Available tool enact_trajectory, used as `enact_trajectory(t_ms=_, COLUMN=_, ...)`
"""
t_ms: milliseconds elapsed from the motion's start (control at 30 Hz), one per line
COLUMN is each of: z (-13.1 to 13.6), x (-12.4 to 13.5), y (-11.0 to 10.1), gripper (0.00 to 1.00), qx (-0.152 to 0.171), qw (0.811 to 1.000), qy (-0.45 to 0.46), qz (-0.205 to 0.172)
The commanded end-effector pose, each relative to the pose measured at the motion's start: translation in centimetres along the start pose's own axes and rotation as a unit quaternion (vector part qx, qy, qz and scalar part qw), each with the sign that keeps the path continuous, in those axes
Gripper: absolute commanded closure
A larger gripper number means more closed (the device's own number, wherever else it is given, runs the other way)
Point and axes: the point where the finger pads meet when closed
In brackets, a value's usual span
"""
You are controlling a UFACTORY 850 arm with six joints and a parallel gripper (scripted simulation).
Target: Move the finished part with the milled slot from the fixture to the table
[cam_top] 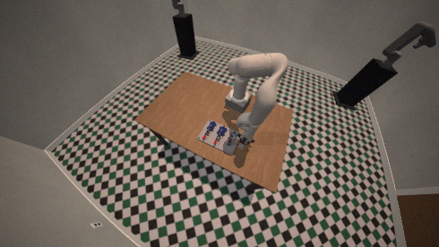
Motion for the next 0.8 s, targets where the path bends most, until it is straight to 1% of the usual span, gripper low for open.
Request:
enact_trajectory(t_ms=0, z=-0.05, x=-0.05, y=-0.04, gripper=0.31, qx=0.000, qw=1.000, qy=0.000, qz=0.000)
enact_trajectory(t_ms=633, z=-0.05, x=-0.05, y=-0.06, gripper=0.31, qx=0.000, qw=1.000, qy=0.000, qz=0.000)
enact_trajectory(t_ms=767, z=-0.05, x=-0.05, y=-0.52, gripper=0.31, qx=0.000, qw=1.000, qy=0.000, qz=0.000)
Point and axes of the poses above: the point where the finger pads meet when closed, its own y axis out along the fingers, its own z axis across the jaws, x = y × z, and after that the axes turned 15 degrees about y, right-handed
